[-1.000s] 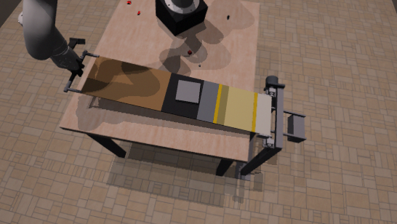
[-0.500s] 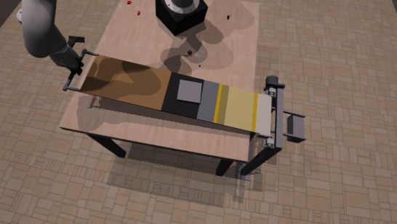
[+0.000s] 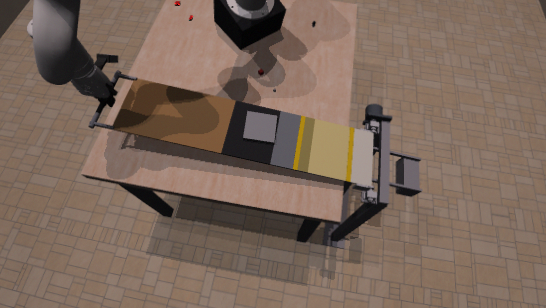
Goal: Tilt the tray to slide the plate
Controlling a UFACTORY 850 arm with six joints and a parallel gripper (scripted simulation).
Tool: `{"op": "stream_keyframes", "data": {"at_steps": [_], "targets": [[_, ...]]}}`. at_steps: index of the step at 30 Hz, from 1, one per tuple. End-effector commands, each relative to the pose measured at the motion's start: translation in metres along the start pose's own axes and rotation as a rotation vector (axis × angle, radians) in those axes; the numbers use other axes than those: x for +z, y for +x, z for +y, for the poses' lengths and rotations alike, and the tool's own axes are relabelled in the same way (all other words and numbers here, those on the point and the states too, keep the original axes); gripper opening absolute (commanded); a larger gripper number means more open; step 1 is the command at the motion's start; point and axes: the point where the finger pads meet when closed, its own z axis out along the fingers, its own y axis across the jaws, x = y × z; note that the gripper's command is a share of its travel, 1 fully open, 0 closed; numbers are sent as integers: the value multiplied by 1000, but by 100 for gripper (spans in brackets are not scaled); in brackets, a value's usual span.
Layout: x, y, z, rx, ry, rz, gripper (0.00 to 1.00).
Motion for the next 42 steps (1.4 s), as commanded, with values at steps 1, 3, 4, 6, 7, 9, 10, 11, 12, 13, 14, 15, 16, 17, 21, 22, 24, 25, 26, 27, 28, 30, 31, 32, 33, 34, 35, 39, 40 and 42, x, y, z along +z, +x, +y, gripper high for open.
{"op": "stream_keyframes", "data": {"at_steps": [1,3,4,6,7,9,10,11,12,13,14,15,16,17,21,22,24,25,26,27,28,30,31,32,33,34,35,39,40,42], "targets": [[0,-1,-1,0,1,-2,0],[0,-1,-1,0,1,-2,0],[-8,-1,0,0,1,-2,0],[-37,-1,5,0,1,-2,0],[-54,-1,9,0,1,-2,0],[-71,-1,12,0,1,-2,0],[-66,-1,11,0,1,-2,0],[-54,-1,9,0,1,-2,0],[-37,-1,5,0,1,-2,0],[-21,-1,2,0,1,-2,0],[-8,-1,0,0,1,-2,0],[-4,-1,0,0,1,-2,0],[-4,-1,0,0,1,-2,0],[-4,-1,0,0,1,-2,0],[2,-1,-1,0,1,-2,0],[3,-1,-1,0,1,-2,0],[3,-1,-1,0,1,-2,0],[3,-1,-1,0,1,-2,0],[3,-1,-1,0,1,-2,0],[3,-1,-1,0,1,-2,0],[3,-1,-1,0,1,-2,0],[3,-1,-1,0,1,-2,0],[3,-1,-1,0,1,-2,0],[3,-1,-1,0,1,-2,0],[3,-1,-1,0,1,-2,0],[3,-1,-1,0,1,-2,0],[3,-1,-1,0,1,-2,0],[-19,-1,2,0,1,-2,0],[-36,-1,5,0,1,-2,0],[-67,-1,11,0,1,-2,0]]}}
